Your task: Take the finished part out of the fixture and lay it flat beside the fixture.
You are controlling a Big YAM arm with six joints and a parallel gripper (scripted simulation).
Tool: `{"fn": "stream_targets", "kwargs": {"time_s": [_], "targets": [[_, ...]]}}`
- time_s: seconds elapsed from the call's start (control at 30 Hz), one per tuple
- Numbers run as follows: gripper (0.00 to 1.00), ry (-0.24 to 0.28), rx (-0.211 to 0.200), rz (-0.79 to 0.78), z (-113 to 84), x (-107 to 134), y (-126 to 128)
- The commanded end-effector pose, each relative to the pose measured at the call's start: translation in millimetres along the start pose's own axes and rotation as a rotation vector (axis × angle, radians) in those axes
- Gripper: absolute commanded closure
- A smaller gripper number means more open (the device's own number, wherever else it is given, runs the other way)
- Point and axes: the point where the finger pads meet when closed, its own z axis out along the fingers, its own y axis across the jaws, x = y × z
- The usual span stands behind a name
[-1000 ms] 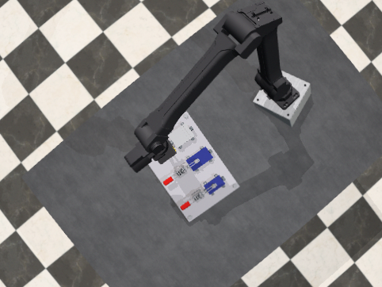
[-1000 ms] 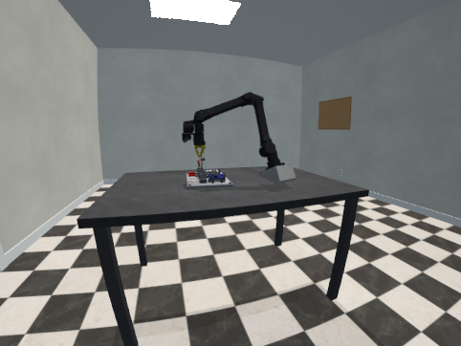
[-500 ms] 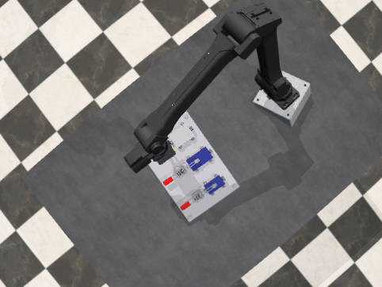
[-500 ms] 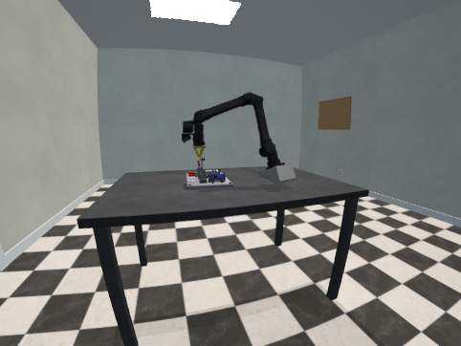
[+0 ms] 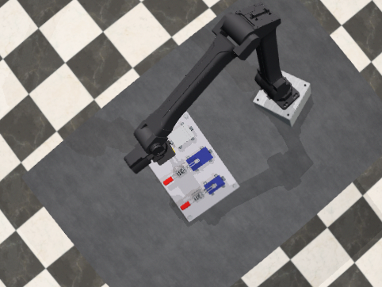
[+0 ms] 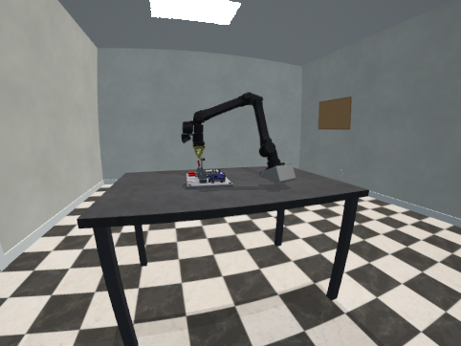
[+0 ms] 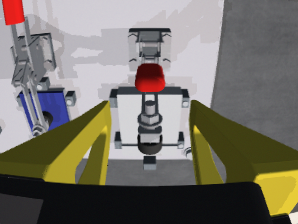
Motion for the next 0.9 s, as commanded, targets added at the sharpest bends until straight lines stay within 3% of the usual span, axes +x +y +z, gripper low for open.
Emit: {"fn": "stream_targets", "kwargs": {"time_s": [0.0, 0.87], "targets": [[0.55, -0.036, 0.004, 0.045, -4.5, -26.9, -10.0], [0.55, -0.033, 0.004, 0.047, -2.0, -27.7, -10.1]]}}
